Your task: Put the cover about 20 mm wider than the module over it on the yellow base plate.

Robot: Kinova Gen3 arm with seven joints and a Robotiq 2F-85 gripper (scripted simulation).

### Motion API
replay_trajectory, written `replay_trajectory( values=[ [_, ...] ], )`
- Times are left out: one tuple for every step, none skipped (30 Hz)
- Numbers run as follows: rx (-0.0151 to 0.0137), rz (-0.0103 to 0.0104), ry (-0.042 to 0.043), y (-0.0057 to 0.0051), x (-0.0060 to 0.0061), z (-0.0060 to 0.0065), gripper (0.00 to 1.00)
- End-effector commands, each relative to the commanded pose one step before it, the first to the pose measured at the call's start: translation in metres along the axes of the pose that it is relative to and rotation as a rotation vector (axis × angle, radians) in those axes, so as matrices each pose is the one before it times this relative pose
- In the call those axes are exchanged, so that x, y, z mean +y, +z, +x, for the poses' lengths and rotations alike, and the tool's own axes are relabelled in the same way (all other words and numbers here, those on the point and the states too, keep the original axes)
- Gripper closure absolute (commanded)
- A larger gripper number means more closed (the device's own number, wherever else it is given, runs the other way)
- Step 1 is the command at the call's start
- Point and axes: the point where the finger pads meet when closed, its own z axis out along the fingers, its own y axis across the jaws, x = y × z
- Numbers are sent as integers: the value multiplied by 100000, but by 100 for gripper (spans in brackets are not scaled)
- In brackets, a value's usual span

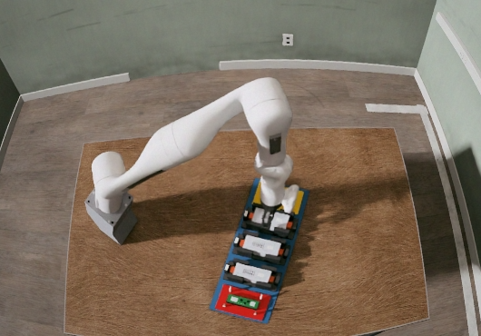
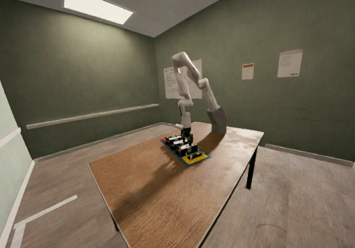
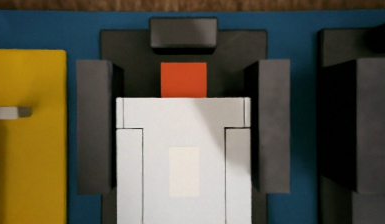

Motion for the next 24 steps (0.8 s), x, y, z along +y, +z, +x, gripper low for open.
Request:
replay_trajectory(
  values=[
    [-112, 46, 80, -1821, -42, 61, 0],
    [0, 0, 0, 0, 0, 0, 0],
    [0, 0, 0, 0, 0, 0, 0],
    [0, 0, 0, 0, 0, 0, 0],
    [0, 0, 0, 0, 0, 0, 0],
    [0, 0, 0, 0, 0, 0, 0],
    [82, 16, -18, -463, 2, -5, 0],
    [-9, -2, 2, -551, -1, 1, 0],
    [-9, -2, 2, -551, -1, 1, 0],
    [-9, -2, 2, -551, -1, 0, 0],
    [-9, -2, 2, -551, -1, 0, 0],
    [-9, -2, 2, -551, -1, 0, 0],
    [-9, -2, 2, -551, -1, 0, 0],
    [-9, -2, 2, -551, -1, 0, 0],
    [-9, -2, 2, -551, -1, 0, 0],
    [-9, -2, 2, -551, -1, 0, 0],
    [0, 0, 0, 0, 0, 0, 0],
    [0, 0, 0, 0, 0, 0, 0],
    [0, 0, 0, 0, 0, 0, 0],
    [0, 0, 0, 0, 0, 0, 0],
    [0, 0, 0, 0, 0, 0, 0],
    [0, 0, 0, 0, 0, 0, 0],
    [0, 0, 0, 0, 0, 0, 0],
    [58, 6, -12, 156, 4, -9, 0]
  ],
)
